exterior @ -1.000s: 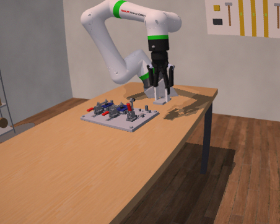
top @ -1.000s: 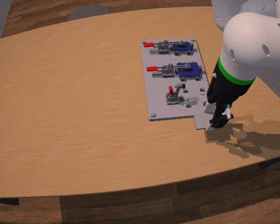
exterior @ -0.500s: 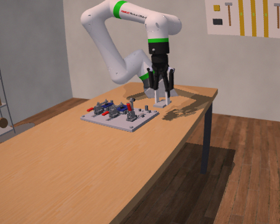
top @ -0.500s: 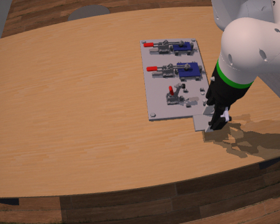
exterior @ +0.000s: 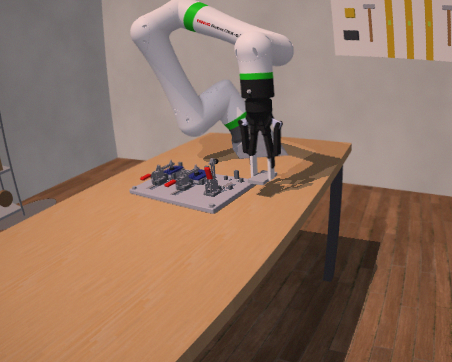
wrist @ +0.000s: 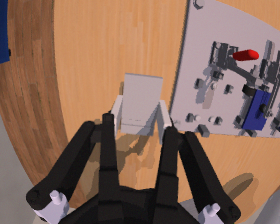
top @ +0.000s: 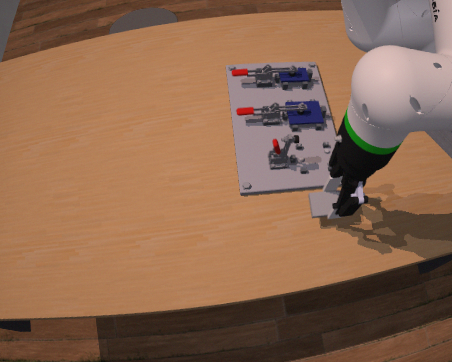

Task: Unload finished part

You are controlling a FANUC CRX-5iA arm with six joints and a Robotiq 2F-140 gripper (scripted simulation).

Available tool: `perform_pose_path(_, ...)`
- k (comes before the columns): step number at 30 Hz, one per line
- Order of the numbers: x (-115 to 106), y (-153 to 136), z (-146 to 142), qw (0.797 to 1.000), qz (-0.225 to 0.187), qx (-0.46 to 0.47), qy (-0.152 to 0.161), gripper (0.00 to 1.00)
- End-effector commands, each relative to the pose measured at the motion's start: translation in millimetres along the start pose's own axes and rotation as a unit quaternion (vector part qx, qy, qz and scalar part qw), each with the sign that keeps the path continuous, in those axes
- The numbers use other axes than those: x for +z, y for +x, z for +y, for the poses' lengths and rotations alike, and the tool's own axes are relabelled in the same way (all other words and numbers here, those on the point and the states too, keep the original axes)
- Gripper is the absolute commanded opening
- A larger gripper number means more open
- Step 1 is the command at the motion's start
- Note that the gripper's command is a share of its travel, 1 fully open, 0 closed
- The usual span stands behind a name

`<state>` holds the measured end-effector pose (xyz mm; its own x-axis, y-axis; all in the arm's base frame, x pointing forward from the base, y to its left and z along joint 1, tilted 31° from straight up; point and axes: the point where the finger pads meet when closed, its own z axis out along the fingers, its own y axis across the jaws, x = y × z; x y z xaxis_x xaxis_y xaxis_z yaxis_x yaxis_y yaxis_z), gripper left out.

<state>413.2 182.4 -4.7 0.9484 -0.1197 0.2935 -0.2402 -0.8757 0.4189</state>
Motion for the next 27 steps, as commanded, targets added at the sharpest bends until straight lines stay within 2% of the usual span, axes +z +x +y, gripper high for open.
perform_pose_path(1, 6.2, 0.2, -0.3, 1.000, 0.000, 0.000, 0.000, 0.00)
perform_pose_path(16, 31.4, 0.2, -0.3, 1.000, 0.000, 0.000, 0.000, 0.00)
perform_pose_path(27, 37.1, 0.2, -0.3, 1.000, 0.000, 0.000, 0.000, 0.00)
